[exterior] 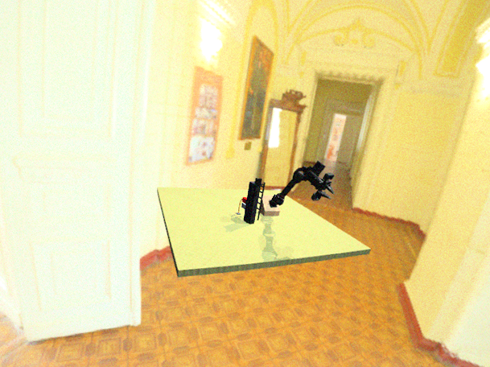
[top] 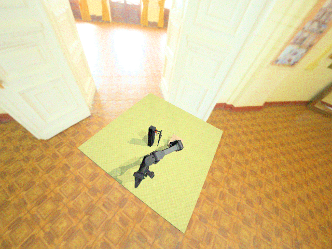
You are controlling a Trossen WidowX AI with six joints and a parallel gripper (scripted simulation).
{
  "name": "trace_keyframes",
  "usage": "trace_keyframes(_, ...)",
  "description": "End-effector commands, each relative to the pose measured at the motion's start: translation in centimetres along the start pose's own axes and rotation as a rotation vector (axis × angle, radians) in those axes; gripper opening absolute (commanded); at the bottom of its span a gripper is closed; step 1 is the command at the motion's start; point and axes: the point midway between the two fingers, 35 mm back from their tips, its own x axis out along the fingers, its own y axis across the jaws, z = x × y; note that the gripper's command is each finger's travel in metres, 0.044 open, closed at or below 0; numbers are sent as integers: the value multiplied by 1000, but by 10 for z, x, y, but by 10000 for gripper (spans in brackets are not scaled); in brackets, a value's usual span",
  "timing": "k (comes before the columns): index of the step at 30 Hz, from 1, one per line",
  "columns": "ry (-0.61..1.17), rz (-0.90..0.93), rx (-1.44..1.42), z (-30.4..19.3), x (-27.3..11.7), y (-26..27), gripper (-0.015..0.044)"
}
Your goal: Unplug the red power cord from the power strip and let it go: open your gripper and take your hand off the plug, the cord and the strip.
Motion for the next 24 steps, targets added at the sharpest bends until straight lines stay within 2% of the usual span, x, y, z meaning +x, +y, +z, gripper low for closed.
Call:
trace_keyframes(1, 147, 108, 214, -54, 2, 47, 160)
trace_keyframes(7, 397, 183, 539, -122, -18, 101, 160)
trace_keyframes(13, 572, 212, 754, -165, -44, 141, 160)
trace_keyframes(18, 815, 219, 1043, -216, -92, 195, 160)
trace_keyframes(24, 1129, 147, 1402, -258, -170, 255, 160)
